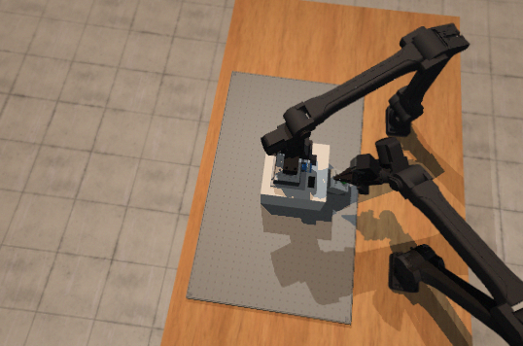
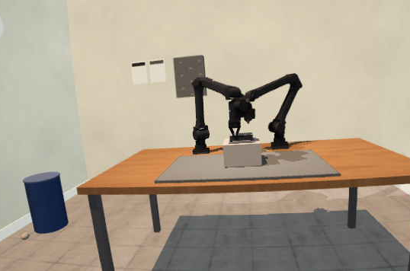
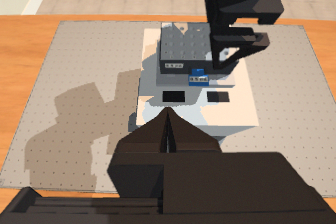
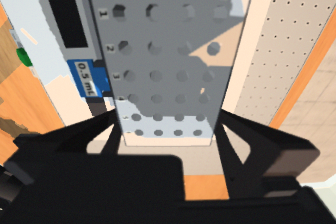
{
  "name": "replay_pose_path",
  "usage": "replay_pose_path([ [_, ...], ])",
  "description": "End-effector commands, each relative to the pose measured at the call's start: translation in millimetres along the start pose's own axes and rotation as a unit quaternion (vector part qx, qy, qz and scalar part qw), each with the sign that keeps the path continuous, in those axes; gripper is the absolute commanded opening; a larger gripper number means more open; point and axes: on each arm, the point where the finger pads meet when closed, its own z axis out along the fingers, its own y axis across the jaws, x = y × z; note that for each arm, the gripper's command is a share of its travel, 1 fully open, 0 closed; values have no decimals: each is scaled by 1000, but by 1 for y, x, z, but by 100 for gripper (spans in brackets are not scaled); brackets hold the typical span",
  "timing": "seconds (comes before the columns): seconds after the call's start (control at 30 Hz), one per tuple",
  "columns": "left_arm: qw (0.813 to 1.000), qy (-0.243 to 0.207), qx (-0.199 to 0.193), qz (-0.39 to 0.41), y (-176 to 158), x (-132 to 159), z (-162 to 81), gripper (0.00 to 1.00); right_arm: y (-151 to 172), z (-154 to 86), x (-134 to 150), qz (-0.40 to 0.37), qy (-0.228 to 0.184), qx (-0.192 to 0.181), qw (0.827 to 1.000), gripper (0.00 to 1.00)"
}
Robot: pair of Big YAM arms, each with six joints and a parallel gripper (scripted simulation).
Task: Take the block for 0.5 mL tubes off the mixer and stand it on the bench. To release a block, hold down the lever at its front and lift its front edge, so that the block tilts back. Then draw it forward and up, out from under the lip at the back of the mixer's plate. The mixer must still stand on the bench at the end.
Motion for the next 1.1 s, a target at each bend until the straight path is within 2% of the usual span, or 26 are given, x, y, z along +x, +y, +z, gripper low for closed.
replay_pose_path([
  [0.0,1000,-14,10,-11,-15,-29,2,0,-11,-16,-10,-1,-10,13,1000,0],
  [0.23,1000,-17,13,-18,-17,-32,4,0,-11,-16,-10,-1,-10,13,1000,0],
  [1.07,1000,-18,11,-17,-37,-47,42,0,-11,-16,-10,-1,-10,13,1000,0],
])
